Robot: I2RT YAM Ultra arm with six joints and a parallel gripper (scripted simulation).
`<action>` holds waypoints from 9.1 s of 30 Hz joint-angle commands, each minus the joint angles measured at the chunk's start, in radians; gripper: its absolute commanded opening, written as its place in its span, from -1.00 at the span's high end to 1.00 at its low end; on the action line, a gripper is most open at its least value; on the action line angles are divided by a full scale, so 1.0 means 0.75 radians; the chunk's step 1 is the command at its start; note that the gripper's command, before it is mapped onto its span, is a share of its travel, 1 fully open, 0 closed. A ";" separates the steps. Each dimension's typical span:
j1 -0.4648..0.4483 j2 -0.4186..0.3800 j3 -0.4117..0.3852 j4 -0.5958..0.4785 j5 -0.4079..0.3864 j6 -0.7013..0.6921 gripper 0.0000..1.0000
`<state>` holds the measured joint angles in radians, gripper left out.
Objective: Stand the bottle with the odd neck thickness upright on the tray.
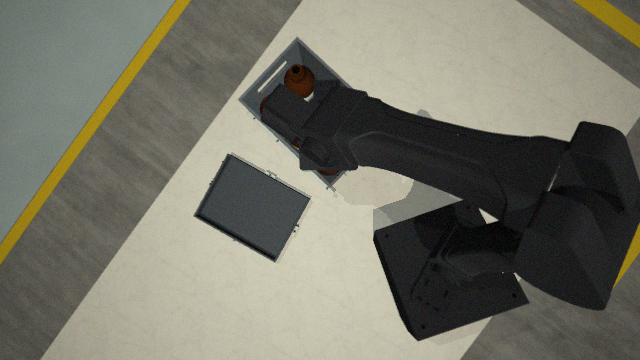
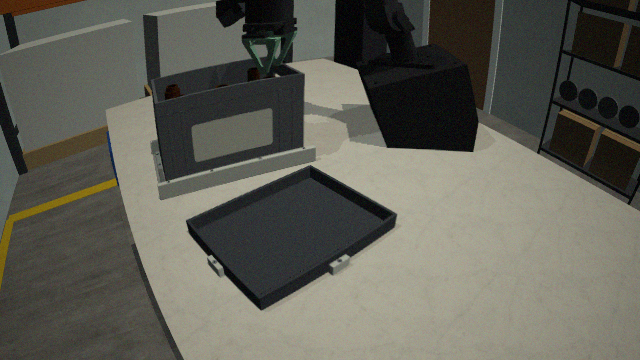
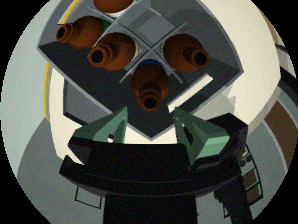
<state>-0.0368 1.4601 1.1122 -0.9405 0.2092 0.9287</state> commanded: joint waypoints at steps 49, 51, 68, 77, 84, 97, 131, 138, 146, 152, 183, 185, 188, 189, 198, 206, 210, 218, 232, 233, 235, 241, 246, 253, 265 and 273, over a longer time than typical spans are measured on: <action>-0.007 -0.017 0.043 0.003 0.006 -0.006 -0.21; -0.007 -0.017 0.043 0.003 0.006 -0.006 -0.21; -0.007 -0.017 0.043 0.003 0.006 -0.006 -0.21; -0.007 -0.017 0.043 0.003 0.006 -0.006 -0.21; -0.007 -0.017 0.043 0.003 0.006 -0.006 -0.21; -0.007 -0.017 0.043 0.003 0.006 -0.006 -0.21; -0.018 -0.004 -0.024 0.069 0.004 -0.019 -0.21; -0.023 0.000 -0.038 0.098 0.002 -0.024 -0.21; -0.033 0.026 -0.069 0.147 -0.002 -0.034 -0.21; -0.038 0.066 -0.101 0.174 -0.005 -0.039 -0.21; -0.040 0.079 -0.099 0.218 -0.007 -0.043 -0.21; -0.040 0.079 -0.099 0.218 -0.007 -0.043 -0.21; -0.040 0.079 -0.099 0.218 -0.007 -0.043 -0.21; -0.040 0.079 -0.099 0.218 -0.007 -0.043 -0.21; -0.040 0.079 -0.099 0.218 -0.007 -0.043 -0.21; -0.040 0.079 -0.099 0.218 -0.007 -0.043 -0.21; -0.040 0.079 -0.099 0.218 -0.007 -0.043 1.00; -0.040 0.069 -0.099 0.208 -0.004 -0.042 1.00; -0.040 0.069 -0.099 0.208 -0.004 -0.042 1.00; -0.040 0.069 -0.099 0.208 -0.004 -0.042 1.00; -0.040 0.069 -0.099 0.208 -0.004 -0.042 1.00; -0.040 0.069 -0.099 0.208 -0.004 -0.042 1.00; -0.040 0.069 -0.099 0.208 -0.004 -0.042 1.00; -0.040 0.069 -0.099 0.208 -0.004 -0.042 1.00; -0.040 0.069 -0.099 0.208 -0.004 -0.042 1.00; -0.040 0.069 -0.099 0.208 -0.004 -0.042 1.00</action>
<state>-0.0658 1.5238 1.0382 -0.7910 0.2005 0.9005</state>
